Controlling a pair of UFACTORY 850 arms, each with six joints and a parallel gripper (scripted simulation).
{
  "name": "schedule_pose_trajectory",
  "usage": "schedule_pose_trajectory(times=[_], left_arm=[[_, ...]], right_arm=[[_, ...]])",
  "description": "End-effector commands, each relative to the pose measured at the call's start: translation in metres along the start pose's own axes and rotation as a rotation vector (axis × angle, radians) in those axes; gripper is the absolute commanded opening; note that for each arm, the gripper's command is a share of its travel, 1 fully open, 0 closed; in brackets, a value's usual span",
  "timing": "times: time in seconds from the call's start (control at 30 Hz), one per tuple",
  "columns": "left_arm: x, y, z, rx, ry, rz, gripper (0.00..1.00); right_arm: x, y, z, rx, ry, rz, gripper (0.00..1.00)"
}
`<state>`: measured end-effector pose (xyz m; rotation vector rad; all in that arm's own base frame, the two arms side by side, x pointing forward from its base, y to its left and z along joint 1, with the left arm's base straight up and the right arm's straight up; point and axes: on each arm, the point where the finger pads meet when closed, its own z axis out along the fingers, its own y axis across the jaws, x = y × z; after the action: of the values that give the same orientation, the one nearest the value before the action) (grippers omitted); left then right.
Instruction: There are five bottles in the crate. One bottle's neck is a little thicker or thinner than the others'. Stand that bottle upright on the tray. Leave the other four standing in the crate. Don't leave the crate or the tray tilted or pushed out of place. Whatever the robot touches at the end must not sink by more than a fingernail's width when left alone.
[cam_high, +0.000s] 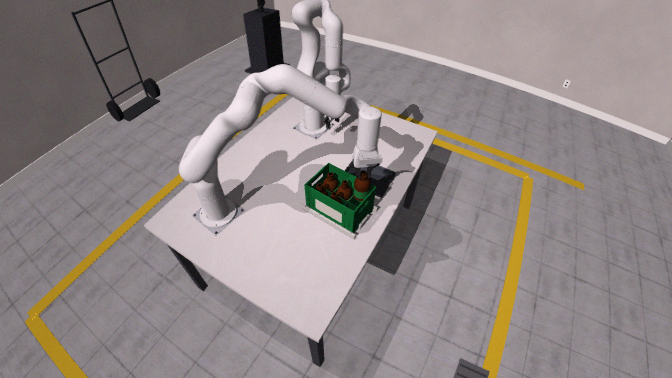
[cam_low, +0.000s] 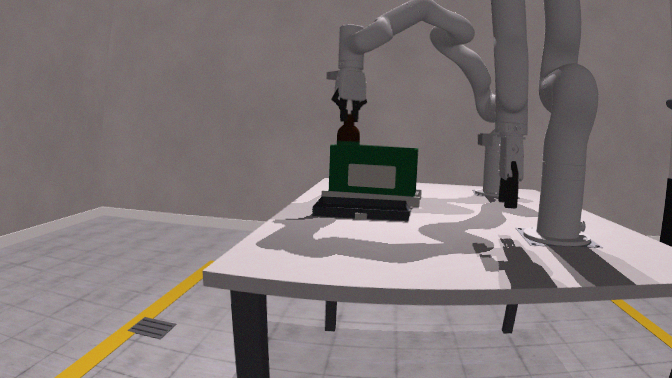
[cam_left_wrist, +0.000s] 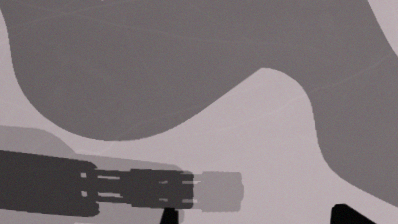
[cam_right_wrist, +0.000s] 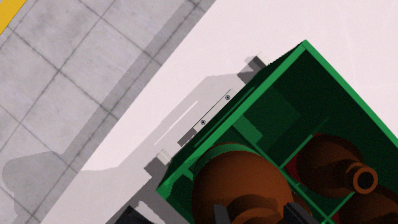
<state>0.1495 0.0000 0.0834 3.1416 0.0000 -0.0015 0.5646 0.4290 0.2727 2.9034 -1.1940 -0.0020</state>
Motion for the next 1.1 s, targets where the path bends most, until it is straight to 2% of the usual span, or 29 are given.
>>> schedule_pose_trajectory(times=[0.0,1.07], left_arm=[[0.0005,0.0,-0.0001,0.0,0.001,0.0,1.0],[0.0005,0.0,-0.0001,0.0,0.001,0.0,1.0]], right_arm=[[0.0001,-0.0007,-0.0038,0.003,0.0,0.0,0.0],[0.0001,-0.0006,-0.0068,0.003,0.0,0.0,0.0]])
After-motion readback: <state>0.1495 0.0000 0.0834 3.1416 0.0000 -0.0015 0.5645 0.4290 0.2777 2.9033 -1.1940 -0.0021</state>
